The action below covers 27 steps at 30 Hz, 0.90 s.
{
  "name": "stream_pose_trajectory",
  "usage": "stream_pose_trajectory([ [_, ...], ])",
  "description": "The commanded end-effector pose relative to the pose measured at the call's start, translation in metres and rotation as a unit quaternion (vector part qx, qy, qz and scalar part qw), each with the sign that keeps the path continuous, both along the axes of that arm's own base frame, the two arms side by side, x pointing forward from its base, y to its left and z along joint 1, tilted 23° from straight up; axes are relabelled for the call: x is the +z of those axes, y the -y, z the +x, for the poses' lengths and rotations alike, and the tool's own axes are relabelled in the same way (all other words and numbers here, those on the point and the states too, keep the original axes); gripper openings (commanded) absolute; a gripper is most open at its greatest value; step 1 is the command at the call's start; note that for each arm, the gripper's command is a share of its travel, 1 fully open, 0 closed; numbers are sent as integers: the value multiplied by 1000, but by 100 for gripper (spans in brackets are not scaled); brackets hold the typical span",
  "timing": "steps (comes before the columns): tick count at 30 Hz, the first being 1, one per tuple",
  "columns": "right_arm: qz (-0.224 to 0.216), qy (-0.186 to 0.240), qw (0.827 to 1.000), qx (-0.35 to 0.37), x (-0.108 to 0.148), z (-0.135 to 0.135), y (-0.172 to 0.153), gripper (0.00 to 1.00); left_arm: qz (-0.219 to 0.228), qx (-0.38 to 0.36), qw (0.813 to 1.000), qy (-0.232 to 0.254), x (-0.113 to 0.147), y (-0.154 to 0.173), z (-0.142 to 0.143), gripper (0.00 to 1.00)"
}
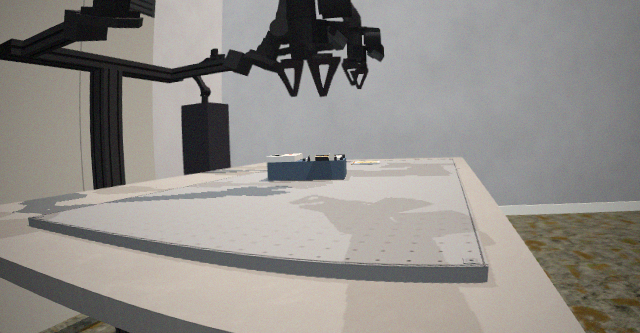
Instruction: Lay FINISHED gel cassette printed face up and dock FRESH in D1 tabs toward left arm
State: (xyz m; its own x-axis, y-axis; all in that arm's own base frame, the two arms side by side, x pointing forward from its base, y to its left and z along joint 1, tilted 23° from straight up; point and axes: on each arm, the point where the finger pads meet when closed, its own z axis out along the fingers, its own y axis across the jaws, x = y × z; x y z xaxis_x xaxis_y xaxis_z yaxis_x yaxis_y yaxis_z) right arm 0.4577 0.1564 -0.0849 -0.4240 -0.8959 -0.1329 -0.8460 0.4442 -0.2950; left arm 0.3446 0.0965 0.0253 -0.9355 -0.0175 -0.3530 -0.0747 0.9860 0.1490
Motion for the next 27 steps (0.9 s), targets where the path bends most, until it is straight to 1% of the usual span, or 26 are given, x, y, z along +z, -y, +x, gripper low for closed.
stream_pose_trajectory([
  [1, 12, 6, 998, -54, 19, -1, 17, 98, 3, -2, 1000, 8, 10, -6, 10, 100],
  [2, 15, 7, 997, -71, 22, -2, 21, 98, 3, -2, 1000, 8, 10, -6, 10, 100],
  [4, 15, 7, 997, -71, 22, -2, 21, 98, 3, -2, 1000, 8, 10, -6, 10, 100],
  [5, 18, 7, 996, -87, 24, -3, 26, 98, 3, -2, 1000, 8, 10, -6, 10, 100],
  [7, 18, 8, 996, -90, 29, -5, 34, 98, 3, -2, 1000, 8, 10, -6, 10, 100],
  [11, 29, 12, 987, -155, 38, -10, 51, 98, 3, -2, 1000, 8, 10, -6, 10, 100],
  [14, 29, 12, 987, -158, 44, -14, 64, 98, 3, -2, 1000, 8, 10, -6, 10, 100],
  [18, 40, 17, 974, -222, 53, -21, 81, 98, 3, -2, 1000, 8, 10, -6, 10, 100],
  [21, 41, 17, 973, -225, 55, -22, 85, 98, 3, -2, 1000, 8, 10, -6, 10, 100],
  [25, 51, 23, 956, -288, 63, -31, 102, 98, 3, -2, 1000, 8, 10, -6, 10, 100],
  [27, 52, 23, 955, -291, 67, -35, 110, 98, 3, -2, 1000, 8, 10, -6, 10, 100],
])
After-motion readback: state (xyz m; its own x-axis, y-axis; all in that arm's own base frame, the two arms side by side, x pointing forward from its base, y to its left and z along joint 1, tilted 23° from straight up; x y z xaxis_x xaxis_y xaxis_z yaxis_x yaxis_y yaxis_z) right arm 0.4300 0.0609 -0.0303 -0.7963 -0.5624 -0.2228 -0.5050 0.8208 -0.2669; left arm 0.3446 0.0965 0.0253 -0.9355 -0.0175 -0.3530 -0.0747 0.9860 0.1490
